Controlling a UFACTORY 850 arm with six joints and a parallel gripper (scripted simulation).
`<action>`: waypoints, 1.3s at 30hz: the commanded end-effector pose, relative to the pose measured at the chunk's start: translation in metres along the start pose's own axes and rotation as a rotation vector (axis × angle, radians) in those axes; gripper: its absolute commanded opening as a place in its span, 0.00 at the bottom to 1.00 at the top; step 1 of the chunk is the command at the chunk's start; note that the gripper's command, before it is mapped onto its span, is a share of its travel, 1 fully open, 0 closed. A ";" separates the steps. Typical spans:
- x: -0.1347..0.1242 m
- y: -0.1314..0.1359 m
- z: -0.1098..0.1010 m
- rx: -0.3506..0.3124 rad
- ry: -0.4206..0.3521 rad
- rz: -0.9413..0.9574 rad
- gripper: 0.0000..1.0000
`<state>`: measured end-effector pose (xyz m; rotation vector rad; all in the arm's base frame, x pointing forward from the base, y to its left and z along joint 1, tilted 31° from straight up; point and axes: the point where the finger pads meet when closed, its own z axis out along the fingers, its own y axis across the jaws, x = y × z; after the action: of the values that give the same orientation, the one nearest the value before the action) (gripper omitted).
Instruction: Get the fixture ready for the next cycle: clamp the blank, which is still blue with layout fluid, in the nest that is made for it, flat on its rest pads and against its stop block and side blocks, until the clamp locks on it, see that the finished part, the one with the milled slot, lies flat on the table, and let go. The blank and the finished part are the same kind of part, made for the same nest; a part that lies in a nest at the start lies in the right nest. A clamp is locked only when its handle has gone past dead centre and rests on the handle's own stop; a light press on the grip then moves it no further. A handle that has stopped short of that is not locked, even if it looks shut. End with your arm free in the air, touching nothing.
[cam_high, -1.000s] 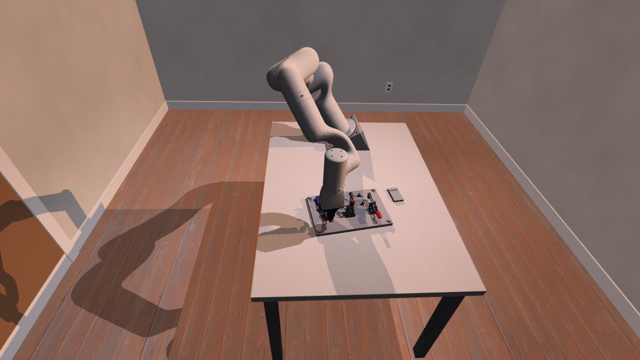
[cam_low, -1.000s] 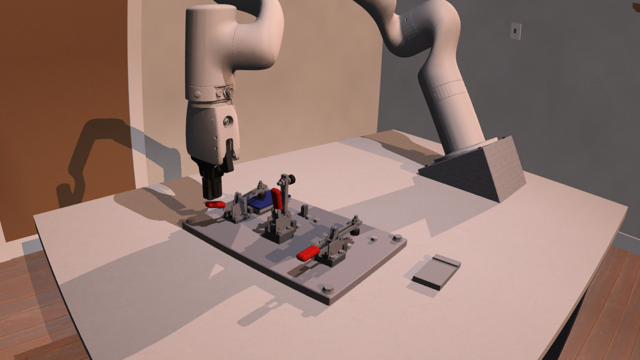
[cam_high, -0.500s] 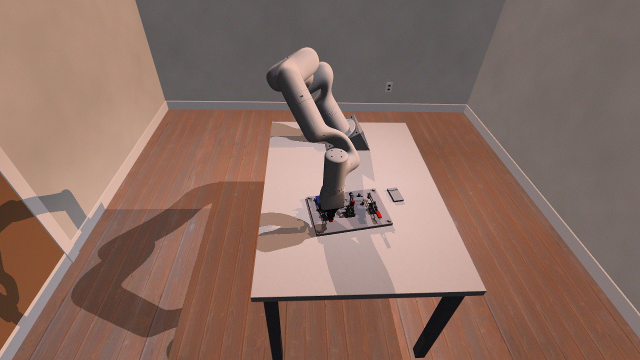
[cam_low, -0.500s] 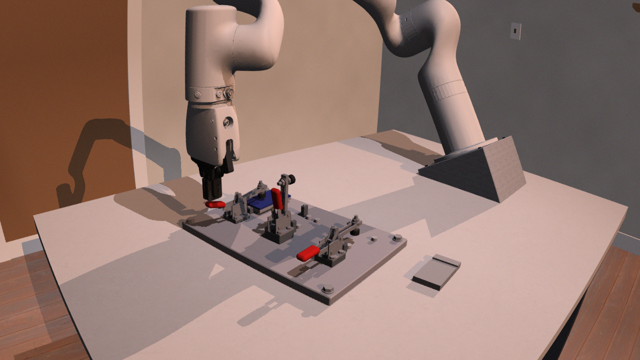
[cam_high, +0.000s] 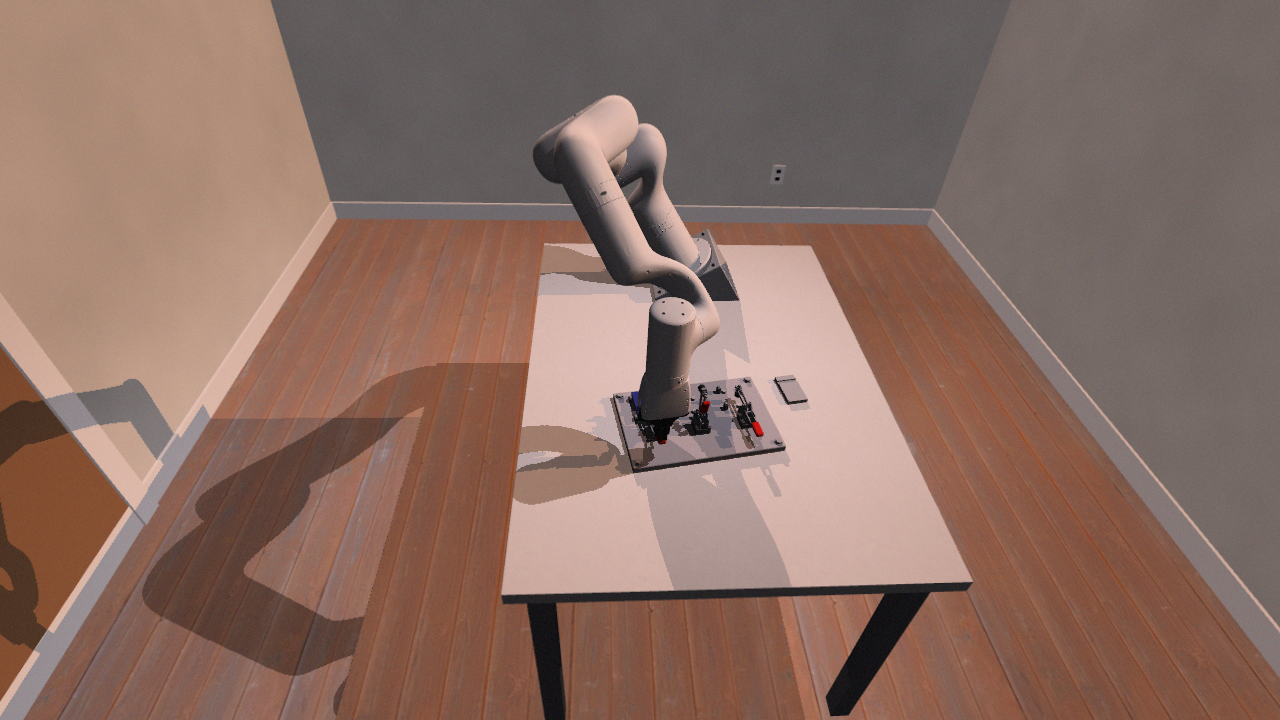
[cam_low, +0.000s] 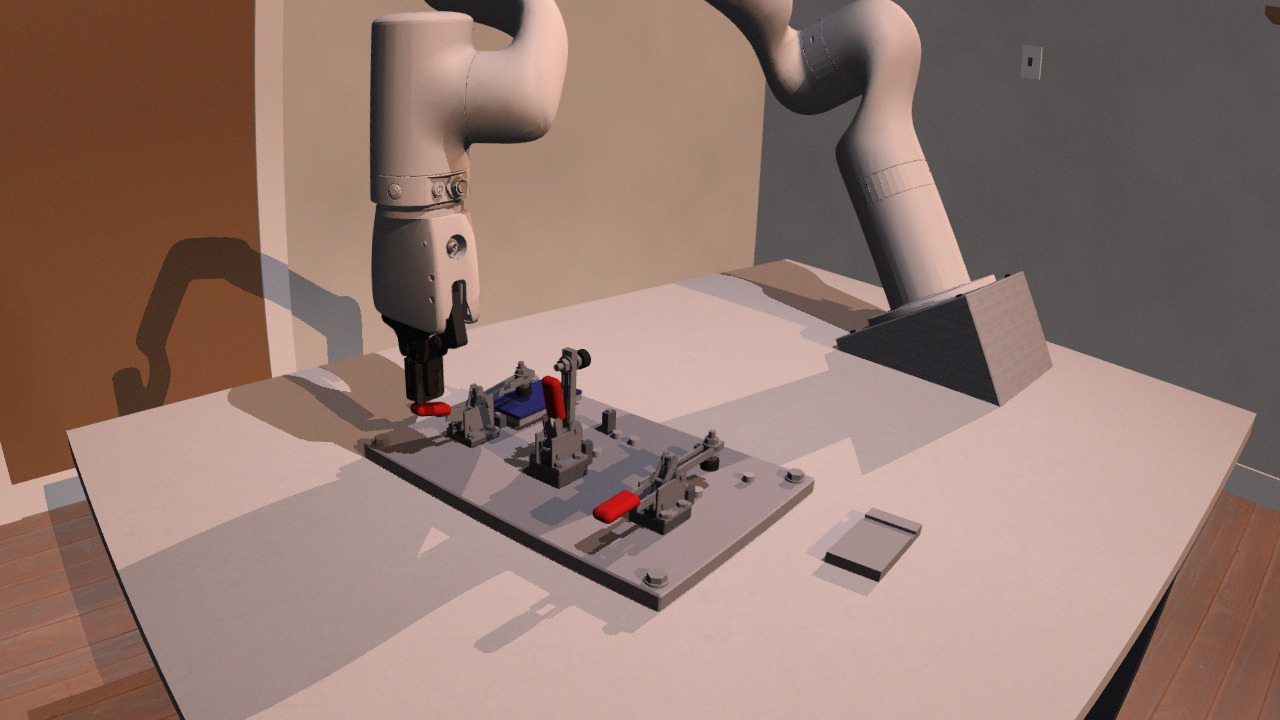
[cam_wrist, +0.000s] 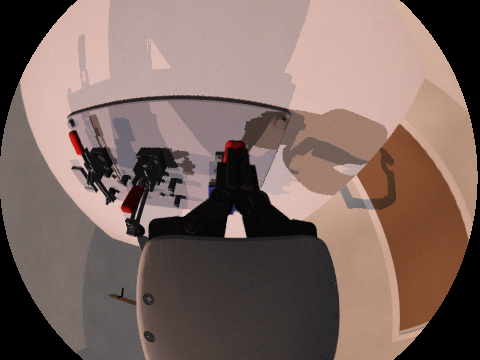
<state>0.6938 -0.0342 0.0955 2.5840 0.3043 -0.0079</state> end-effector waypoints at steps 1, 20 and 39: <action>0.001 0.000 0.000 0.000 0.002 0.001 0.00; 0.001 0.000 0.003 0.000 0.002 0.001 0.00; 0.001 0.000 0.005 0.000 0.002 0.001 0.00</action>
<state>0.6942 -0.0364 0.0915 2.5842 0.3046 -0.0072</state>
